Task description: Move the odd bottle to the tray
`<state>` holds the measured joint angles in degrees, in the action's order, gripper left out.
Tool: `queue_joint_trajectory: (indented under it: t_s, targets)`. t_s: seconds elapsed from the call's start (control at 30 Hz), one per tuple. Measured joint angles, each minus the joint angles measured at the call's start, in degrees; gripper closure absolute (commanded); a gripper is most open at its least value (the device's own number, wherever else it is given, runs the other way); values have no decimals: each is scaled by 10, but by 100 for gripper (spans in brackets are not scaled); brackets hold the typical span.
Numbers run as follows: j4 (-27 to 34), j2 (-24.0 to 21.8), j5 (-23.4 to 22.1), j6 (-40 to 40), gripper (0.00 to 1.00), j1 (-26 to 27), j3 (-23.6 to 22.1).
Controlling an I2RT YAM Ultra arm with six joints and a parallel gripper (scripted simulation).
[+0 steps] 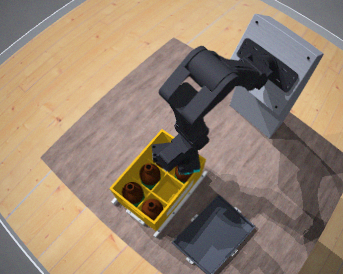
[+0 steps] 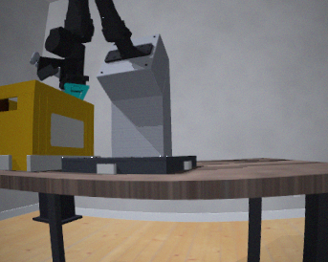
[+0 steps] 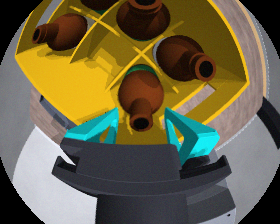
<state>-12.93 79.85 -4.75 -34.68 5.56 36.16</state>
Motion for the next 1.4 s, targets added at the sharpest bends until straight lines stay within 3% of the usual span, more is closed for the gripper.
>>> queue_joint_trajectory:
  t_s: [0.83, 0.87, 1.4]
  targets:
    - [0, 0, 0, 0, 39, 0, 0]
    - [0, 0, 0, 0, 100, 0, 0]
    - [0, 0, 0, -1, 100, -1, 0]
